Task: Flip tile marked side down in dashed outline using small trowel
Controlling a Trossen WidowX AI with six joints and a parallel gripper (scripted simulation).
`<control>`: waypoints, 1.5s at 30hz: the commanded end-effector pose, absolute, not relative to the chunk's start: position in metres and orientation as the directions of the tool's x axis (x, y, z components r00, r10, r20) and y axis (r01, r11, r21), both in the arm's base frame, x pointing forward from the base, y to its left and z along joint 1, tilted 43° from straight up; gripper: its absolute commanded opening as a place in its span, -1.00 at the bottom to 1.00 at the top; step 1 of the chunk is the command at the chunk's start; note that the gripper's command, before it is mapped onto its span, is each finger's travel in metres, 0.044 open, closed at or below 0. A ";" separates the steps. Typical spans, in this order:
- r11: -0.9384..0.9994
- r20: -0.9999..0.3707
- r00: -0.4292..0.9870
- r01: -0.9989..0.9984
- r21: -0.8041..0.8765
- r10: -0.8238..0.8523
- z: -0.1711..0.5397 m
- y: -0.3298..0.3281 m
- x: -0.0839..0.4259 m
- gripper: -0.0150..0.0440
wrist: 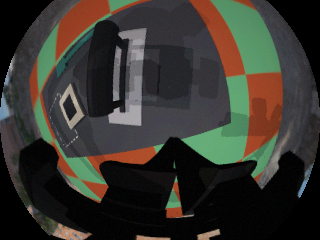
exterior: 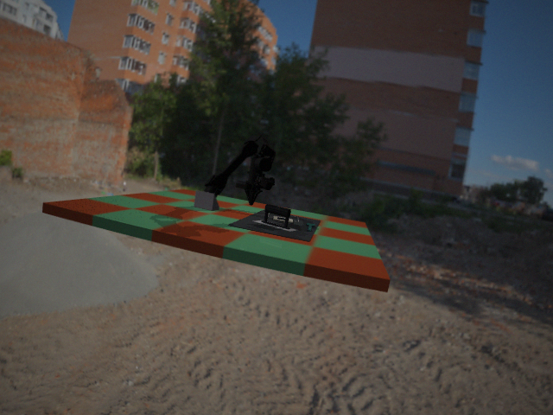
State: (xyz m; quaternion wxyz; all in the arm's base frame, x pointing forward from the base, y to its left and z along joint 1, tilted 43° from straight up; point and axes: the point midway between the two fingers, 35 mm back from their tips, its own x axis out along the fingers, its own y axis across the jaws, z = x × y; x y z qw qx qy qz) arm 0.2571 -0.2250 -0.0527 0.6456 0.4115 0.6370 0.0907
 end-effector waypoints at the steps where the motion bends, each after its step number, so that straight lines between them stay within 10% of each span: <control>1: 0.645 -0.748 0.172 0.407 0.647 0.641 -0.053 -0.225 0.257 -0.49; 8: 0.645 -0.748 0.172 0.407 0.647 0.641 -0.053 -0.225 0.257 -0.15; 45: 0.645 -0.748 0.172 0.407 0.647 0.641 -0.053 -0.225 0.257 -0.49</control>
